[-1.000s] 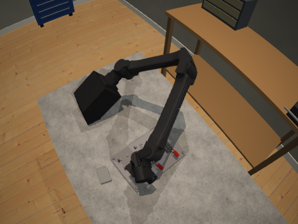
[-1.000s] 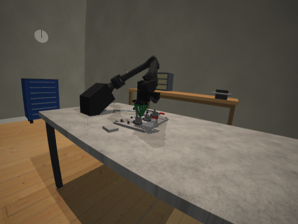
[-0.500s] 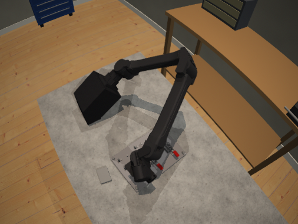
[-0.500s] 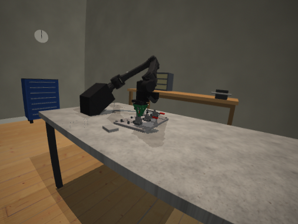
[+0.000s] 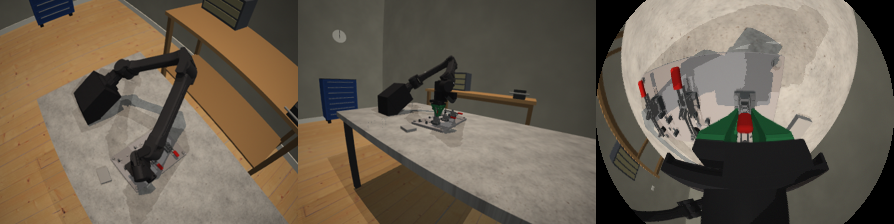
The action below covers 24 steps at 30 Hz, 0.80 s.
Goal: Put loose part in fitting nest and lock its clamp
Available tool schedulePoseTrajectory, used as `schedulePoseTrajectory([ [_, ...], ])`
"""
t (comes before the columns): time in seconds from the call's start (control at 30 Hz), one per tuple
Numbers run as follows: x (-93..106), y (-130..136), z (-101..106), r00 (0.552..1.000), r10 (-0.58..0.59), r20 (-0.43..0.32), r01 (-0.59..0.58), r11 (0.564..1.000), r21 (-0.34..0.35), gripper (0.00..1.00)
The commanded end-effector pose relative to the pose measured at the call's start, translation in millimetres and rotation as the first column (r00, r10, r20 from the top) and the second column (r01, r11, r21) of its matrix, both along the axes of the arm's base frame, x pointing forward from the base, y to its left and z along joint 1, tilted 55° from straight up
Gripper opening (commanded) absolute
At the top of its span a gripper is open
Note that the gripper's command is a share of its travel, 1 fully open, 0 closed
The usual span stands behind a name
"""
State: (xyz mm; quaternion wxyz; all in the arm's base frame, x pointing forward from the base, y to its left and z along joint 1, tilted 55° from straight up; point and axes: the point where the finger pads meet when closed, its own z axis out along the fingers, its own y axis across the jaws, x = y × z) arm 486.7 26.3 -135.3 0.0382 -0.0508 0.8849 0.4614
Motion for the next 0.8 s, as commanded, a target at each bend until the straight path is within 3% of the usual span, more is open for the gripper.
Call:
schedulePoseTrajectory([
  [0.0, -8.2, -15, 7, 1.000, -0.023, -0.004, 0.023, 1.000, -0.004, 0.00],
  [0.43, -8.2, -15, 7, 1.000, -0.023, -0.004, 0.023, 1.000, -0.004, 0.00],
  [0.47, -8.2, -15, 7, 1.000, -0.023, -0.004, 0.023, 1.000, -0.004, 0.45],
  [0.77, -12.8, -1, -2, 1.000, 0.003, -0.019, -0.003, 1.000, 0.001, 0.45],
])
